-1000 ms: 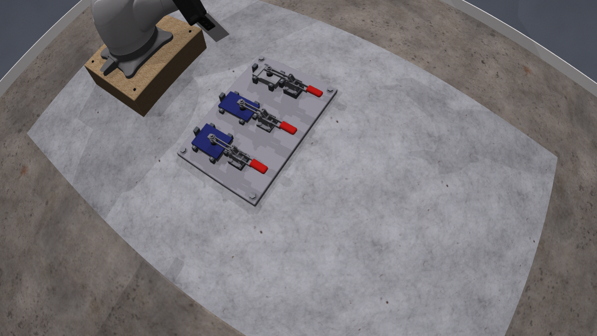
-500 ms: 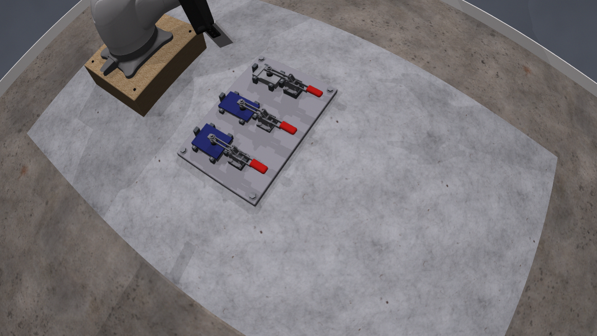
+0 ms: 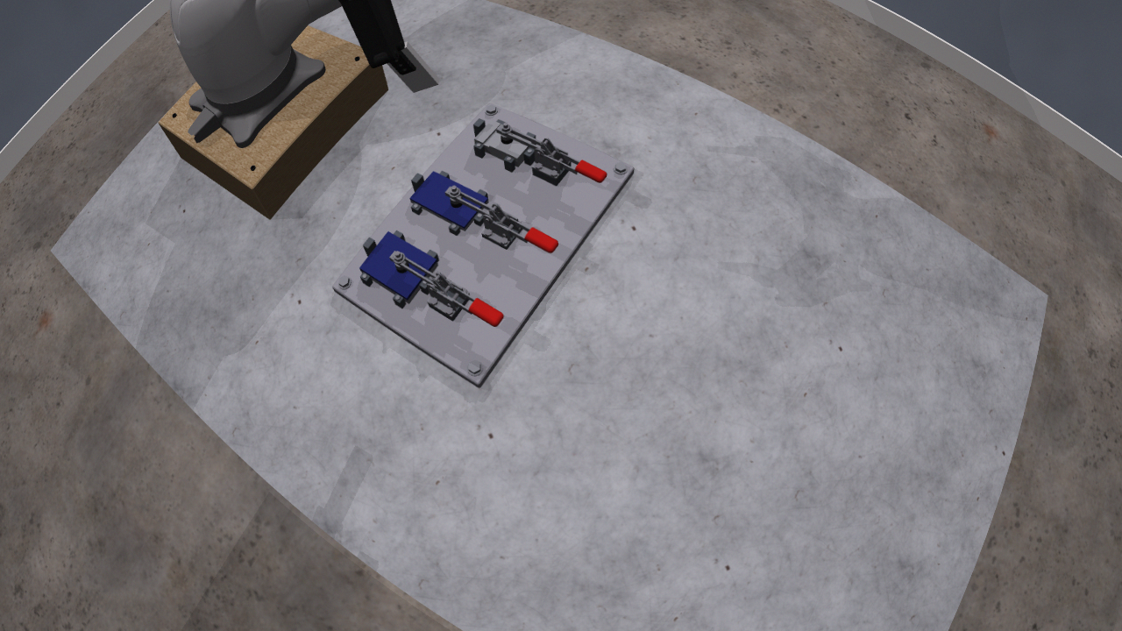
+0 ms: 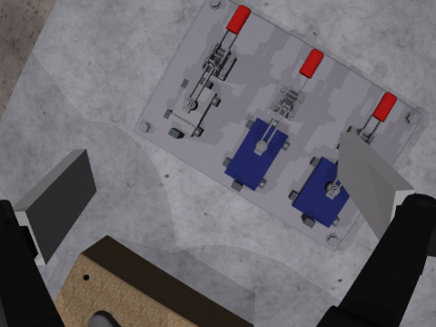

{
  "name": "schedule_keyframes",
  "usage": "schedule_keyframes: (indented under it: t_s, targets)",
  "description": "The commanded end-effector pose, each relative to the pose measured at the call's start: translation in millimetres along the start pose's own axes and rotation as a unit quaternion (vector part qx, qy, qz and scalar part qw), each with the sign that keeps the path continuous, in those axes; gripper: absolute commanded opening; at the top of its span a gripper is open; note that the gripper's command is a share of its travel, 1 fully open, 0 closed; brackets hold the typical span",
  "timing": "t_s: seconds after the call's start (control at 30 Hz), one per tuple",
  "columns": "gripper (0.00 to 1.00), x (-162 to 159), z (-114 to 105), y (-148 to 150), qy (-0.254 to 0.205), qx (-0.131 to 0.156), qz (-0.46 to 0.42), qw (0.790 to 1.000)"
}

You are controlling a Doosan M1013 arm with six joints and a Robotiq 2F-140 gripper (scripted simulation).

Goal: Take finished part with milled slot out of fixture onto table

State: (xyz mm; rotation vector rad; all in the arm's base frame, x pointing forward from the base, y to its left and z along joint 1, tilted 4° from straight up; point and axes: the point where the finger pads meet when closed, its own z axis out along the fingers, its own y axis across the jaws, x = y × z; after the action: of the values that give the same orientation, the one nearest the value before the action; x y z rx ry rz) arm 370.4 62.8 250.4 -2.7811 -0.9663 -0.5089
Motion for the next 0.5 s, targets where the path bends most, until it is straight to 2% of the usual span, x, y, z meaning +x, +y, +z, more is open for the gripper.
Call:
schedule_keyframes:
  t_s: [0.0,0.47]
  targets:
    - [1.0,0.3,0.3,3.2,-0.003,-0.004,-0.001,1.0]
    - [1.0,0.5,0.6,5.7,-0.004,-0.007,-0.002,1.0]
